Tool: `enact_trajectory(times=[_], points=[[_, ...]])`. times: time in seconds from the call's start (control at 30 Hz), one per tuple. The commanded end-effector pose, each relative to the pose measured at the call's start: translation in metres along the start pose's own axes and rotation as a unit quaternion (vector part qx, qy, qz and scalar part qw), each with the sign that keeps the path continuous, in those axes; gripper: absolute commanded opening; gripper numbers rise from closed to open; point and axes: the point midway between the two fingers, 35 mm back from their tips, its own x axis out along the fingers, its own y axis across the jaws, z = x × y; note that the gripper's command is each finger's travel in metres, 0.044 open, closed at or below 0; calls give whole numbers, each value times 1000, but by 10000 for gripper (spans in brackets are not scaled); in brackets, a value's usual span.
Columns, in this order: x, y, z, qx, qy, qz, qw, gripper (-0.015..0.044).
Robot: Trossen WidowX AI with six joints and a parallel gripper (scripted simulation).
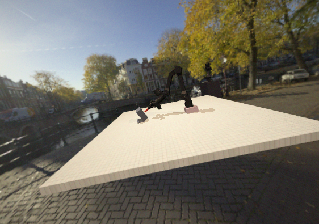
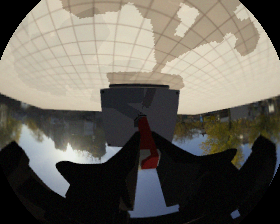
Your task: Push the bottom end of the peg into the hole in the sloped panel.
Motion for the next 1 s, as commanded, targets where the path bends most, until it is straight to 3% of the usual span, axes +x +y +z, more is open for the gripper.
enact_trajectory(times=[0.0,0.97], points=[[4,2,-5,-1,5,3,1000,0],[1,2,-5,0,1,0,1000,0]])
